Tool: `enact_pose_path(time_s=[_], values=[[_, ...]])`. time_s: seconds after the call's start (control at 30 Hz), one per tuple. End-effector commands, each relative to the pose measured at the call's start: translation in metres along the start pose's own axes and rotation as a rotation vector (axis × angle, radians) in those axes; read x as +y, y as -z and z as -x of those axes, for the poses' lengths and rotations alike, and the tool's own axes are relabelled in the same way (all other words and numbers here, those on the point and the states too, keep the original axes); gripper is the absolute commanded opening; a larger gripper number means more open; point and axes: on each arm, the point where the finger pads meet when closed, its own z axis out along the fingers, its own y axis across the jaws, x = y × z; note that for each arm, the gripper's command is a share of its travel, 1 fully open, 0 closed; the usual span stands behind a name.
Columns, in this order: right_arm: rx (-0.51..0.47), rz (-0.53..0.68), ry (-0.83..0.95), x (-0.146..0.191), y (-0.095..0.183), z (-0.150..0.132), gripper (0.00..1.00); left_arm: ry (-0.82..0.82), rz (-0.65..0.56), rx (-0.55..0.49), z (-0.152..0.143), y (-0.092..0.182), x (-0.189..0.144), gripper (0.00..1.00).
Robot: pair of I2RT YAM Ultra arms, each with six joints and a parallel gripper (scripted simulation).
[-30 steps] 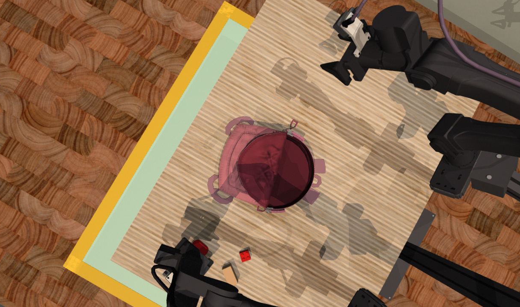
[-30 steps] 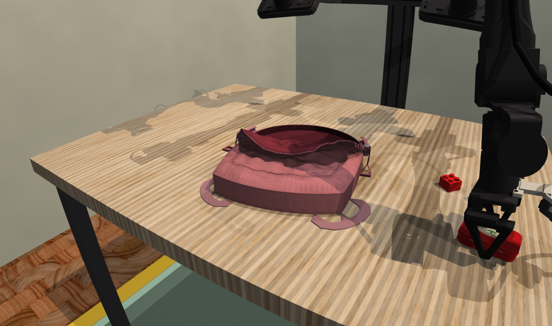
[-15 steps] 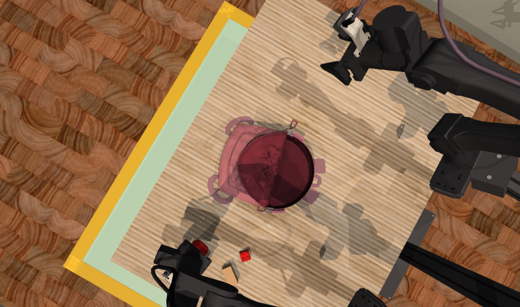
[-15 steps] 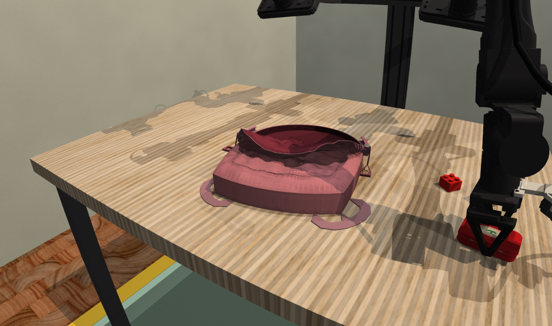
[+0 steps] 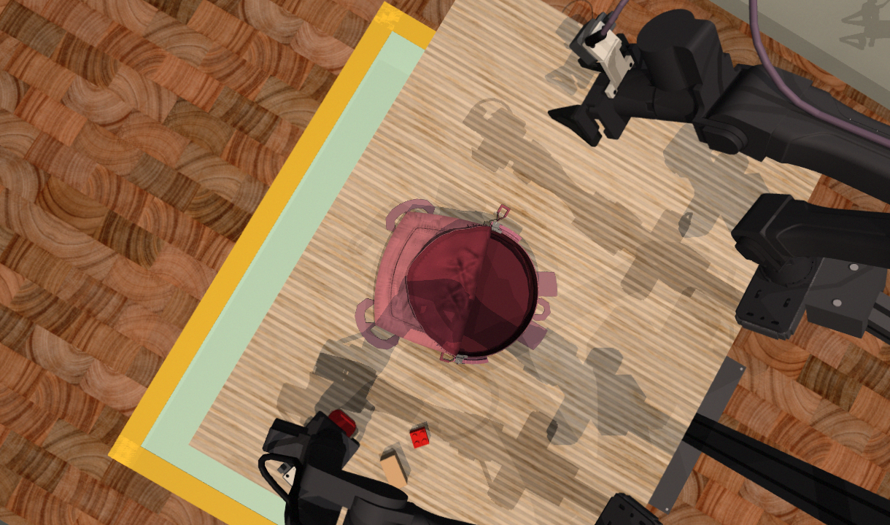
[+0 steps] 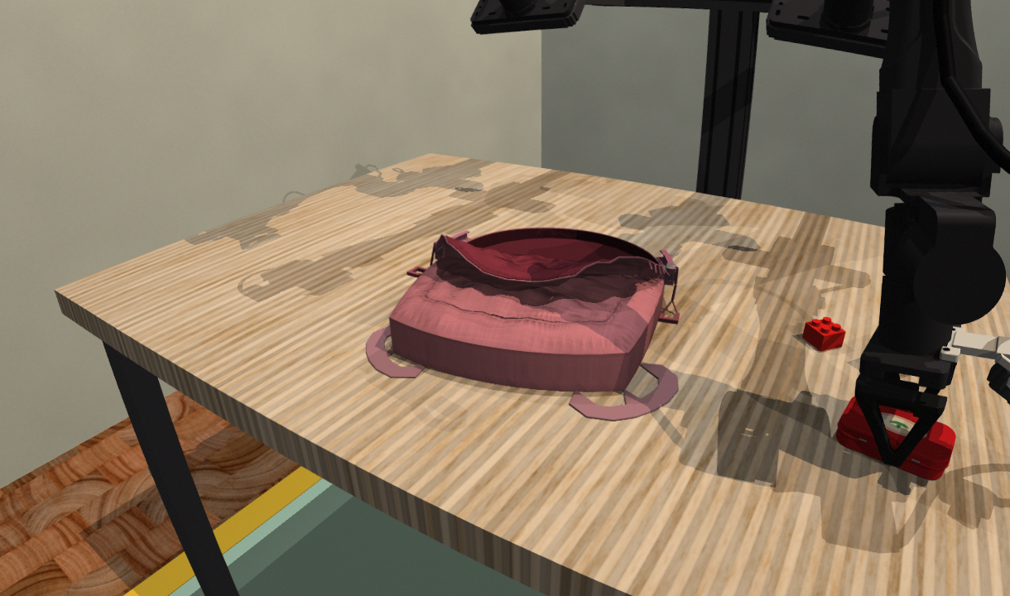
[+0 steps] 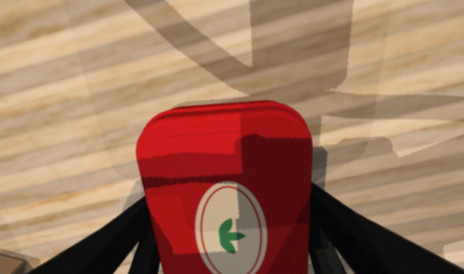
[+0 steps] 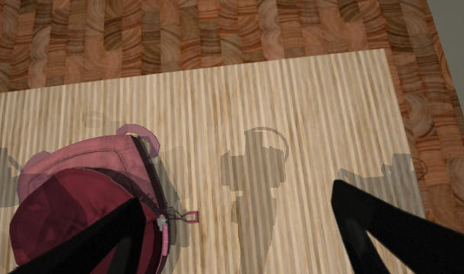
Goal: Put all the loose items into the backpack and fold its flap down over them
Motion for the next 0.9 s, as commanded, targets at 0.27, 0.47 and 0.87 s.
enact_pose_path(time_s=[0.27,0.47,0.87], values=[[-0.052,0.002,0.01,0.001,0.005,0.025,0.9,0.0,-0.012,-0.012,0.009,0.004,-0.006,0.58],[-0.052,0.002,0.01,0.001,0.005,0.025,0.9,-0.001,0.004,-0.009,0.013,0.023,0.001,0.58],[-0.052,0.002,0.01,0.0,0.005,0.024,0.9,-0.001,0.004,-0.007,0.021,0.072,0.002,0.58]])
